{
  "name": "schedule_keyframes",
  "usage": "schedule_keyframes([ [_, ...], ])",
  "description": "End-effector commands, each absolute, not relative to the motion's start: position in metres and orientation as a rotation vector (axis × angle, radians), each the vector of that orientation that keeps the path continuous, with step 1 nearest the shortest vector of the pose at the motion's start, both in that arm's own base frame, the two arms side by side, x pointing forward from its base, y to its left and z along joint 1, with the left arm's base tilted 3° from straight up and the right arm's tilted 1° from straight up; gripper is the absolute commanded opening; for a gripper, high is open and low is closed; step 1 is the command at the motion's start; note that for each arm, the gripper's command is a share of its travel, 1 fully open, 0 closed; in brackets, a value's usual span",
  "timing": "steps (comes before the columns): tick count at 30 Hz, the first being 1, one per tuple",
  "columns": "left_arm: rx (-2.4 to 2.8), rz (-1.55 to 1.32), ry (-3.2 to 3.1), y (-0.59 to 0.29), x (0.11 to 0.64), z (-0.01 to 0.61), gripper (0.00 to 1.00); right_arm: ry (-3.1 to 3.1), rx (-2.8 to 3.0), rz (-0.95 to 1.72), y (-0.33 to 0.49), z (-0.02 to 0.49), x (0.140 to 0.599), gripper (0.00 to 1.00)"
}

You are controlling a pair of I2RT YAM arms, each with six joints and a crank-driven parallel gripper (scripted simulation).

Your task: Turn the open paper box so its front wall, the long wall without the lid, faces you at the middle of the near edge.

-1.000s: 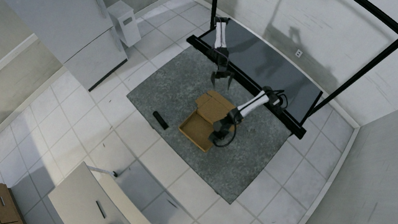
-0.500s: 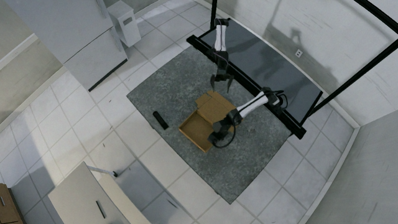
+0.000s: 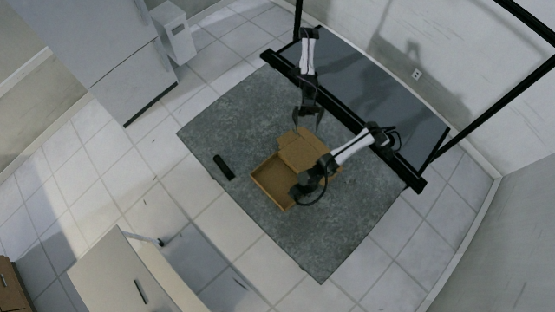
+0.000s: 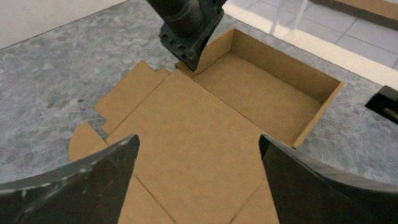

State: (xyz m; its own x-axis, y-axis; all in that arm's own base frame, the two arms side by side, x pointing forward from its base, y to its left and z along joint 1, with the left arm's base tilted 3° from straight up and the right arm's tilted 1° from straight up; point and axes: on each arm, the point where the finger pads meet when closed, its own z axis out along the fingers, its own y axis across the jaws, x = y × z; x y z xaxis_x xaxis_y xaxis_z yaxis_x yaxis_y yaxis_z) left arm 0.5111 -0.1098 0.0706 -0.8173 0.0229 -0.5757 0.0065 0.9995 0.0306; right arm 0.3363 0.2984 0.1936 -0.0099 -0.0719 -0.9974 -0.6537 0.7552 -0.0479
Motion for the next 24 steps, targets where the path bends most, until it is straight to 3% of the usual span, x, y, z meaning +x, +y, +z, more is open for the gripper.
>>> schedule_keyframes([
  [1,0.065,-0.009,2.455,-0.117,0.53,0.092,0.0,1.474,-0.601,0.518,0.3,0.207,0.34,1.0],
  [24,0.299,-0.059,2.469,-0.12,0.534,0.087,0.0,1.45,-0.59,0.513,0.3,0.197,0.356,1.0],
])
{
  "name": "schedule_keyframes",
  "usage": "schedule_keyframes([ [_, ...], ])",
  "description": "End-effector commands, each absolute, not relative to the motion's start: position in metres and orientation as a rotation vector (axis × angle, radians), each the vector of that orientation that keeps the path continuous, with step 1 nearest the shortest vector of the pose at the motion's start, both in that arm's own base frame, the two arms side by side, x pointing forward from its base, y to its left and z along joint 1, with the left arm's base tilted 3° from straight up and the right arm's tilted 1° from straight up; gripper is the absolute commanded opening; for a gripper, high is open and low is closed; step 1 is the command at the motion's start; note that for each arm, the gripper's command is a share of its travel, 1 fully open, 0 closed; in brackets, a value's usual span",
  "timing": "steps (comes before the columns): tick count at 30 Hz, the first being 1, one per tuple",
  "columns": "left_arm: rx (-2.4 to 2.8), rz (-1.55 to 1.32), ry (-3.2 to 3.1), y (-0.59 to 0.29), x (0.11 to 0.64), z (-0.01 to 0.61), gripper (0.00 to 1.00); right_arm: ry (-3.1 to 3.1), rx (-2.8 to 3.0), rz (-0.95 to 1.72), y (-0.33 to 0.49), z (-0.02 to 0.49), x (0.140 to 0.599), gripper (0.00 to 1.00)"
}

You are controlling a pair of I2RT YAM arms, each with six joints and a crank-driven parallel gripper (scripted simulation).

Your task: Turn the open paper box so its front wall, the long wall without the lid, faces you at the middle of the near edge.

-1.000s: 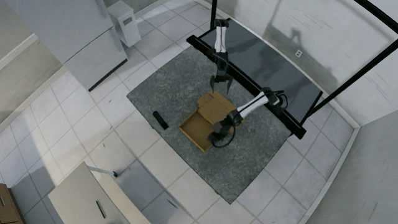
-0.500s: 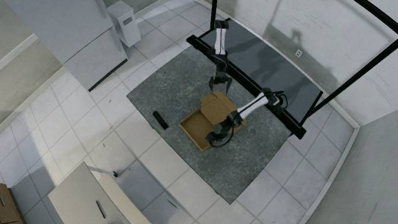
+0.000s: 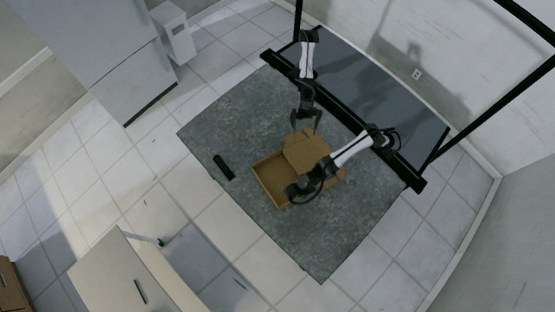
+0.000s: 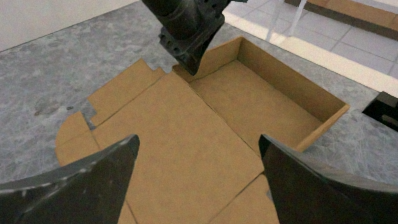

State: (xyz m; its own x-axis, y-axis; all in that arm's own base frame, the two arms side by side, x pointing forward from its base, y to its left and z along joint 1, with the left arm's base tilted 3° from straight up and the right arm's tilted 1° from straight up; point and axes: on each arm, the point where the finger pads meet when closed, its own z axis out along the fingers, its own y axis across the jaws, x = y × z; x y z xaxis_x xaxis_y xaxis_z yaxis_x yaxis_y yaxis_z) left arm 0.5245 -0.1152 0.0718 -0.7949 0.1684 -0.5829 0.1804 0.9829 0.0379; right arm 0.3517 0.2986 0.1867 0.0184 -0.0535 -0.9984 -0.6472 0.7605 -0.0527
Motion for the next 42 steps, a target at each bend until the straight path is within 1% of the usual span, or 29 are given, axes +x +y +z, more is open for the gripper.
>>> schedule_keyframes([
  [1,0.311,-0.061,2.468,-0.121,0.534,0.087,0.0,1.449,-0.59,0.513,0.3,0.197,0.357,1.0],
  [26,0.563,-0.124,2.432,-0.128,0.543,0.086,0.0,1.414,-0.58,0.519,0.296,0.192,0.379,1.0],
  [42,0.714,-0.163,2.402,-0.133,0.548,0.085,0.0,1.391,-0.578,0.533,0.296,0.198,0.379,1.0],
])
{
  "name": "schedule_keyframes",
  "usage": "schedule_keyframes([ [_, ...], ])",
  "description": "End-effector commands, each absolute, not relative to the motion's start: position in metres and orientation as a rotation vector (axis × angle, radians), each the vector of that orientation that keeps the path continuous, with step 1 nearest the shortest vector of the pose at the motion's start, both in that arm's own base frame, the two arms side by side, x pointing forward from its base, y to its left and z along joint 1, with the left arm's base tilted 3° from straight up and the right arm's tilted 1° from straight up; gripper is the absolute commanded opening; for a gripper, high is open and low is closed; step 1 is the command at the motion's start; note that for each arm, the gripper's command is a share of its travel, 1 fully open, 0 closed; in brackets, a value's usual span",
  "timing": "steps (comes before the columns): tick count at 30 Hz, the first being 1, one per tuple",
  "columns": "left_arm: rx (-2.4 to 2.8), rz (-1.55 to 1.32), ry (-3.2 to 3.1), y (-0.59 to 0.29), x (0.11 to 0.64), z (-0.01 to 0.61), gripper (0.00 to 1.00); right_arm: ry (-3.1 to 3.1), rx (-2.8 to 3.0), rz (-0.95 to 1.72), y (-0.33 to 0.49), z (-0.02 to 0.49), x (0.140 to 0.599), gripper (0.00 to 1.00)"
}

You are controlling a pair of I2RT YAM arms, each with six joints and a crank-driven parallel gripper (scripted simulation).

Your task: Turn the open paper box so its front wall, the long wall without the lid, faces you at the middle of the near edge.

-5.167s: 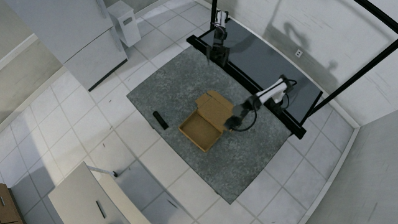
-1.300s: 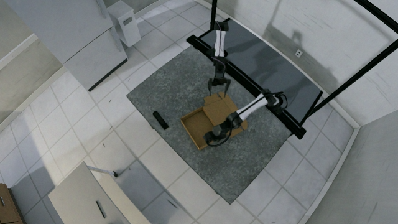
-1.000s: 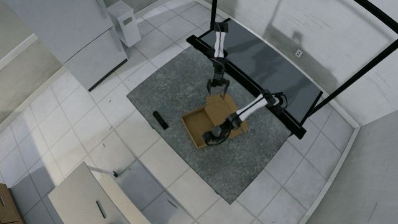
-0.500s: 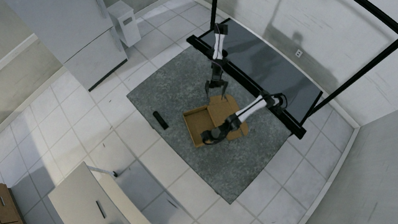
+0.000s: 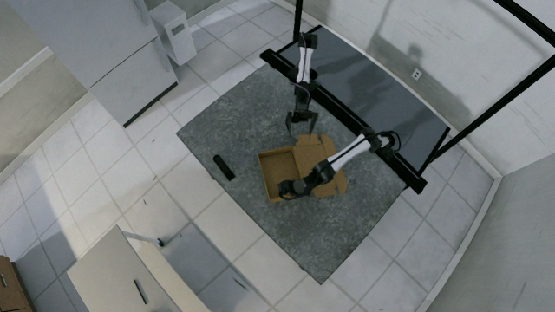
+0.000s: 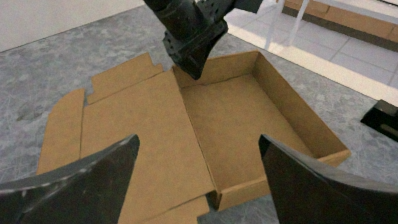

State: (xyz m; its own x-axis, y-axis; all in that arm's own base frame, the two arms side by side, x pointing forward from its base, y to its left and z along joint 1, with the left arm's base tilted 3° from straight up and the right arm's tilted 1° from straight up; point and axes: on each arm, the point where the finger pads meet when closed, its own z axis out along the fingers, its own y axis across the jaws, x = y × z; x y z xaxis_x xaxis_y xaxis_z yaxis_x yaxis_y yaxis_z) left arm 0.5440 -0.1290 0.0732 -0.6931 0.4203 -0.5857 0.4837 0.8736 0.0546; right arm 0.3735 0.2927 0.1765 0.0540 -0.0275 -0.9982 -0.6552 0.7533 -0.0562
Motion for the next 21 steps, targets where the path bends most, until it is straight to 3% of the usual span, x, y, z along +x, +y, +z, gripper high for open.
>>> schedule_keyframes([
  [1,0.725,-0.165,2.4,-0.1334,0.5485,0.0849,0.0,1.392,-0.577,0.532,0.2964,0.1976,0.3791,1.0],
  [21,0.896,-0.208,2.351,-0.1401,0.5533,0.0857,0.0,1.393,-0.569,0.524,0.2949,0.197,0.3803,1.0],
])
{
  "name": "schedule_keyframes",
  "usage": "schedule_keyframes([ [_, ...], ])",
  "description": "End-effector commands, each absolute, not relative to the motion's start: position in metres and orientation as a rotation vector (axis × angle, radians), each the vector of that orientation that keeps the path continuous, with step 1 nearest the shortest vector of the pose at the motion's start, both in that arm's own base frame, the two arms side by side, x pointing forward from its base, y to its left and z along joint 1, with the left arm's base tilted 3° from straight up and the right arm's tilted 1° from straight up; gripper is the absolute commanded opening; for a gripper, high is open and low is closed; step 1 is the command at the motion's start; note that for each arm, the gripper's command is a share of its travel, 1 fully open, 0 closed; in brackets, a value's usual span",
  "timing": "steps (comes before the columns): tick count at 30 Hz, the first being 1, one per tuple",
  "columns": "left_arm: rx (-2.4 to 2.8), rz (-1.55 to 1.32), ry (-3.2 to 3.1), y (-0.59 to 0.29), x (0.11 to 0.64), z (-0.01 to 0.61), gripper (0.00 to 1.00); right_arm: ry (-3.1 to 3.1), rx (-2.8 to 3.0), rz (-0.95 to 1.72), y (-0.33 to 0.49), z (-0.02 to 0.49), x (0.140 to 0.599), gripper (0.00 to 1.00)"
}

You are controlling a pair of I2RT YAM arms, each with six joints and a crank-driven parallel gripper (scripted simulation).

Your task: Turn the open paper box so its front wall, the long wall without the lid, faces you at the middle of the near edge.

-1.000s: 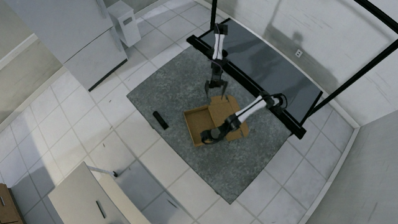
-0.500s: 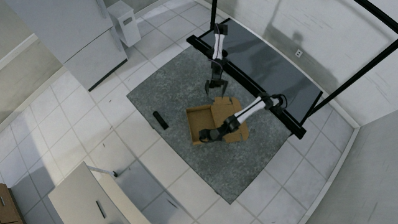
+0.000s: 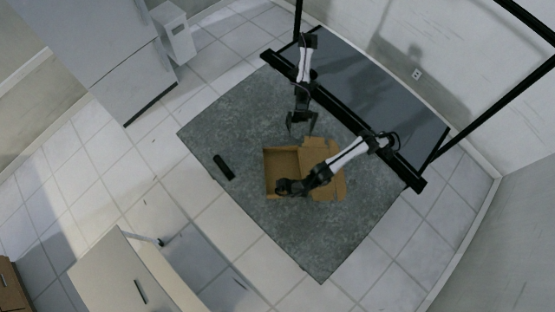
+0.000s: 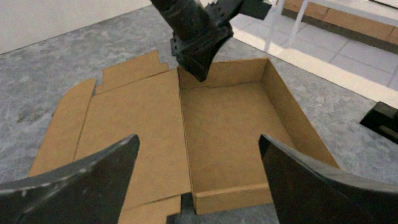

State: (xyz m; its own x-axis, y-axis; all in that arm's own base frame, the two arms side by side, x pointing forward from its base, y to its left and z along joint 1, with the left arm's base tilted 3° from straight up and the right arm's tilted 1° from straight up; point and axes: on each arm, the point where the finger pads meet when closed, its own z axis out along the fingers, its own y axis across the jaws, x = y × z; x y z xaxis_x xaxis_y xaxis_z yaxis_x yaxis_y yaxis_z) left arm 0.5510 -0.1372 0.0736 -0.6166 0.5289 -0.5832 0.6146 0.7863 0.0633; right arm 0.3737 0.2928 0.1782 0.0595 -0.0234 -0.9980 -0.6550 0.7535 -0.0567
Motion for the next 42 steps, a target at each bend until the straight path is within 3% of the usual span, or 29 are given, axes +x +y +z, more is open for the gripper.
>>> schedule_keyframes([
  [1,0.902,-0.21,2.35,-0.14,0.553,0.085,0.0,1.393,-0.569,0.524,0.295,0.197,0.38,1.0],
  [13,0.899,-0.205,2.331,-0.141,0.554,0.096,0.0,1.394,-0.569,0.524,0.295,0.197,0.38,1.0],
  [14,0.899,-0.205,2.331,-0.141,0.554,0.096,0.12,1.394,-0.569,0.524,0.295,0.197,0.38,1.0],
  [16,0.899,-0.205,2.331,-0.141,0.554,0.096,0.12,1.394,-0.569,0.524,0.295,0.197,0.38,1.0],
  [23,0.9,-0.211,2.34,-0.127,0.53,0.121,0.98,1.374,-0.571,0.54,0.298,0.204,0.377,1.0],
  [24,0.9,-0.211,2.34,-0.125,0.527,0.125,1.0,1.347,-0.574,0.56,0.301,0.214,0.374,1.0],
  [30,0.886,-0.185,2.262,-0.108,0.508,0.2,1.0,1.242,-0.591,0.626,0.314,0.25,0.361,1.0],
  [41,0.9,-0.205,2.349,-0.109,0.503,0.167,1.0,1.252,-0.593,0.622,0.314,0.245,0.363,1.0],
  [42,0.886,-0.197,2.342,-0.109,0.502,0.173,0.88,1.262,-0.608,0.622,0.315,0.241,0.362,1.0],
])
